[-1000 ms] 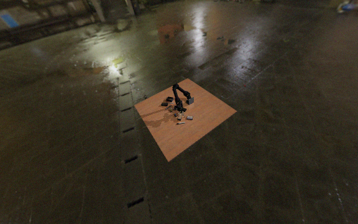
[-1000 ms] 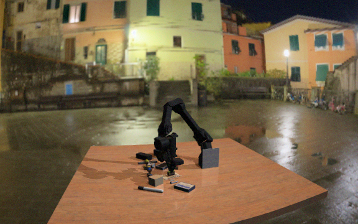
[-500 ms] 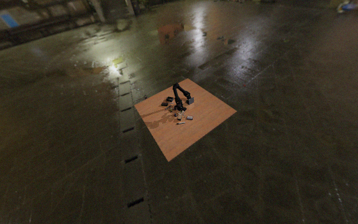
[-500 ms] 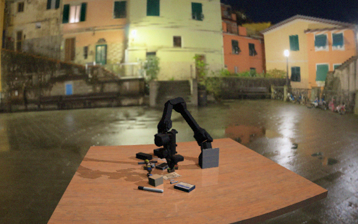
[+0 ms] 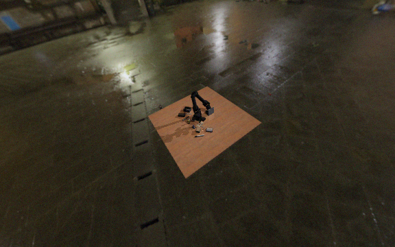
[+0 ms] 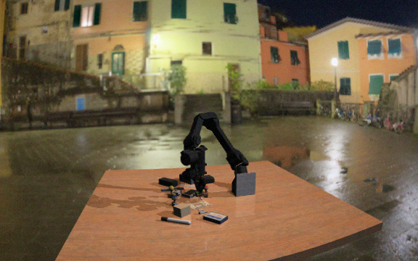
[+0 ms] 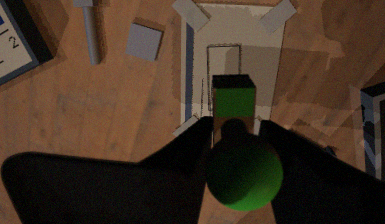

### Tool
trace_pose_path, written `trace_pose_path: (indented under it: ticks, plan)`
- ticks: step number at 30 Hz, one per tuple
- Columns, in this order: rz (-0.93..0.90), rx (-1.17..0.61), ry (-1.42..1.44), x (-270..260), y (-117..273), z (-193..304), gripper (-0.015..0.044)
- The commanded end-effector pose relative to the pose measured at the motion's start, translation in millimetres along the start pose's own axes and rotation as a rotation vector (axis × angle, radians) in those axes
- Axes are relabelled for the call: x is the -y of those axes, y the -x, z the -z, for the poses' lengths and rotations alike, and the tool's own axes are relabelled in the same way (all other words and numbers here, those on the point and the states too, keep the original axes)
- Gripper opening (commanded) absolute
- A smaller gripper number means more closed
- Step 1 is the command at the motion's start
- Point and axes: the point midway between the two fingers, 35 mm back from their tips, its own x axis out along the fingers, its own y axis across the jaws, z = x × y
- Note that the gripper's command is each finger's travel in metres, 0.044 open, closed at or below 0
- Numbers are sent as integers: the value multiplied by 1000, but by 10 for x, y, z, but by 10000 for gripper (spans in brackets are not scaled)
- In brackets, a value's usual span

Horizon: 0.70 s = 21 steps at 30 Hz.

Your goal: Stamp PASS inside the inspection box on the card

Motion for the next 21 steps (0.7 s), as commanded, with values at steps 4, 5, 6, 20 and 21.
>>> trace_pose_path:
  ticks: [4,5,6,20,21]
  plan:
    - [-9,12,-12,8,162,-17,0]
    - [-9,12,-12,9,176,-15,0]
    - [-9,12,-12,9,184,-14,0]
    - [-36,21,-7,651,214,-57,0]
    - [-37,22,-7,720,214,-53,0]
